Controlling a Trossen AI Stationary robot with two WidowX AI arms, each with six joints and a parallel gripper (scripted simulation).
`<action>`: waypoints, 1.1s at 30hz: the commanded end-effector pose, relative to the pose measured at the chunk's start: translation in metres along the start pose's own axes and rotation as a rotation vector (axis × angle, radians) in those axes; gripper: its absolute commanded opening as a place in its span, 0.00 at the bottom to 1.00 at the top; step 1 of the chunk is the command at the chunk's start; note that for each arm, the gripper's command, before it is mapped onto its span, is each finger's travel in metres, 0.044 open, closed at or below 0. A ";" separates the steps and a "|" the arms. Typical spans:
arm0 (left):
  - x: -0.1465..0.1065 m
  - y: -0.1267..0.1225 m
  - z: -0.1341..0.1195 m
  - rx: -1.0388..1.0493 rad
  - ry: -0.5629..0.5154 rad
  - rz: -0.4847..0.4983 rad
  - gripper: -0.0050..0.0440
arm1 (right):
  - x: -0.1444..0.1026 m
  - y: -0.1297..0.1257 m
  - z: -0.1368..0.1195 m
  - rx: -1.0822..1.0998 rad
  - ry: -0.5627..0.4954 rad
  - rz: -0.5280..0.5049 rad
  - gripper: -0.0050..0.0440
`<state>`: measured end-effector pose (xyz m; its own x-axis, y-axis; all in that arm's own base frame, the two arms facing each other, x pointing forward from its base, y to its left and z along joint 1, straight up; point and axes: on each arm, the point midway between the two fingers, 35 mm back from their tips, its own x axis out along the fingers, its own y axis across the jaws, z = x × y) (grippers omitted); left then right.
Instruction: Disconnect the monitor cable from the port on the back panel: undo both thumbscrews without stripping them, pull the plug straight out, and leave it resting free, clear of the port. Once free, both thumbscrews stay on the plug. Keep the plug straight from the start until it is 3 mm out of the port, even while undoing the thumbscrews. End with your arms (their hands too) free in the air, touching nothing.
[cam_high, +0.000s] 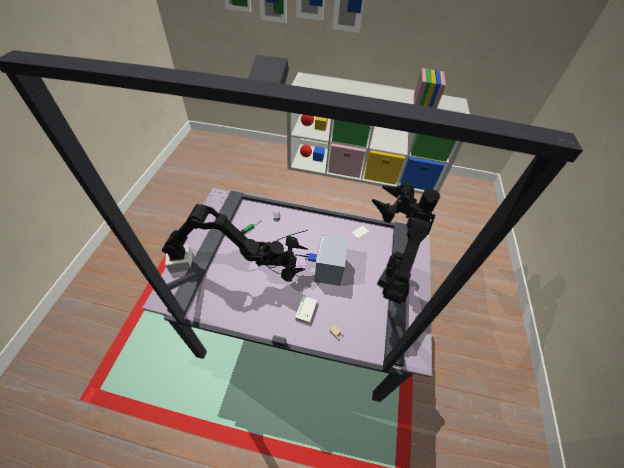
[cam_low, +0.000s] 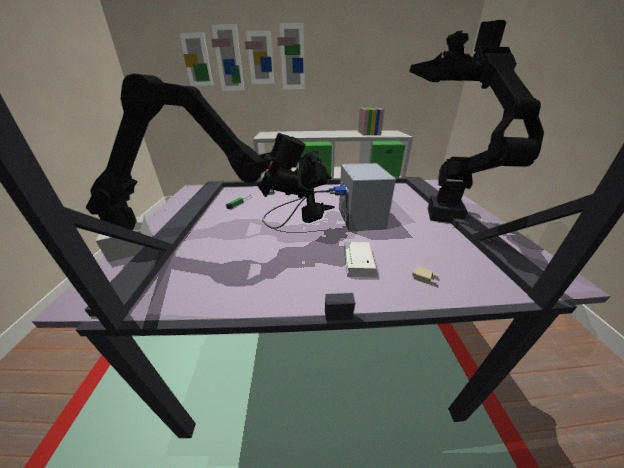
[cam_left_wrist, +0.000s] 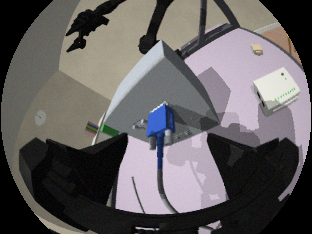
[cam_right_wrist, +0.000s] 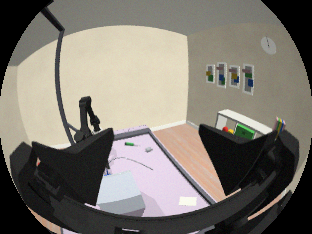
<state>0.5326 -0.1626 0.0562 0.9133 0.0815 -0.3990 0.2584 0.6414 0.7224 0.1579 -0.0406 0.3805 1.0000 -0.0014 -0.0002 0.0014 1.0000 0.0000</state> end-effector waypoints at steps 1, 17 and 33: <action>-0.004 0.011 0.011 -0.018 -0.023 0.015 1.00 | 0.000 0.001 0.003 -0.006 -0.001 0.001 1.00; -0.001 0.000 0.008 0.438 -0.023 0.340 1.00 | 0.000 0.001 0.003 -0.006 -0.001 0.001 1.00; -0.002 -0.001 0.007 0.464 -0.016 0.359 0.90 | 0.000 0.001 0.003 -0.006 -0.001 0.001 1.00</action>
<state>0.5316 -0.1685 0.0506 0.9718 0.2162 -0.0943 0.0578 0.1694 0.9838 0.1579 -0.0406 0.3805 1.0000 -0.0014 -0.0002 0.0014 1.0000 0.0000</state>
